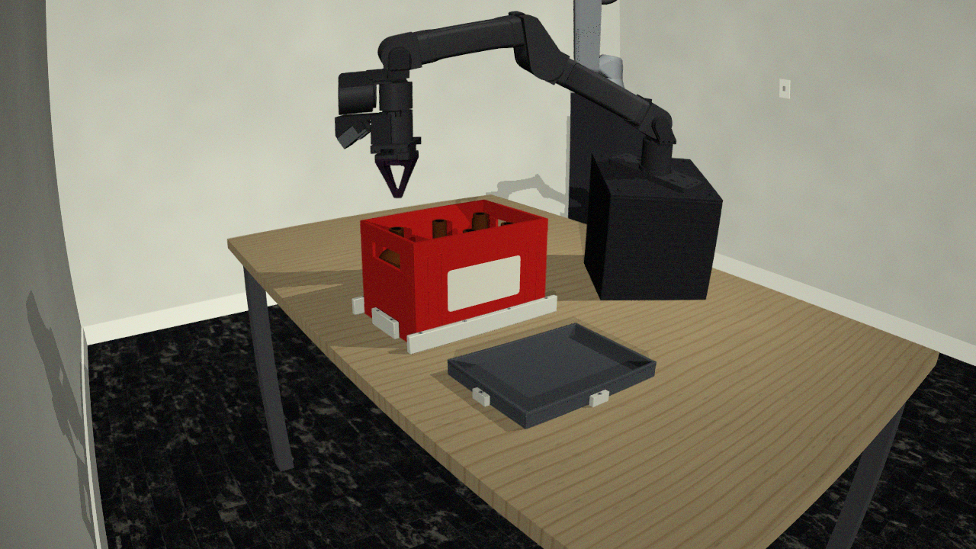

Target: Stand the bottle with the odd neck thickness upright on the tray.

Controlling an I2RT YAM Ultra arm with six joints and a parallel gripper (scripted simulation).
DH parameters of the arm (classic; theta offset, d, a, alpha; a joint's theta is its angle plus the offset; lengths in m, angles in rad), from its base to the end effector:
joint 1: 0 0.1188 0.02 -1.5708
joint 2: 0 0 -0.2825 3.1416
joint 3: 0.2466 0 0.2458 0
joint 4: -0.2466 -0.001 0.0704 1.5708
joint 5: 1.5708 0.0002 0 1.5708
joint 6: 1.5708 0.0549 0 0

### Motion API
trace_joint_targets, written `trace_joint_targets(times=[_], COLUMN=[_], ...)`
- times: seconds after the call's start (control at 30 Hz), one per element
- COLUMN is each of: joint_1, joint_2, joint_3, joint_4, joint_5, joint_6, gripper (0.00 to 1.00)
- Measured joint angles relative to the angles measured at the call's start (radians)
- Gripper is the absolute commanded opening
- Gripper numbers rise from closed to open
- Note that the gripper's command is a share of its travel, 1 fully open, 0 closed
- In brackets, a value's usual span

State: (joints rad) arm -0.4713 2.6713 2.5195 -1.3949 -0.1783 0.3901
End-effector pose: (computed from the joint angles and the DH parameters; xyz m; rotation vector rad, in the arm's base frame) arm 0.4676 -0.2262 0.1457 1.2905 2.8166 0.2752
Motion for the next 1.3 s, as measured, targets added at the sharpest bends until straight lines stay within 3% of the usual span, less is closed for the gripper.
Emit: trace_joint_targets(times=[1.03, 1.07, 1.3], joint_1=[0.000, 0.000, 0.000], joint_2=[0.000, 0.000, 0.000], joint_3=[0.000, 0.000, 0.000], joint_4=[0.000, 0.000, 0.000], joint_5=[0.000, 0.000, 0.000], joint_6=[0.000, 0.000, 0.000], gripper=[0.00, 0.61, 0.61])
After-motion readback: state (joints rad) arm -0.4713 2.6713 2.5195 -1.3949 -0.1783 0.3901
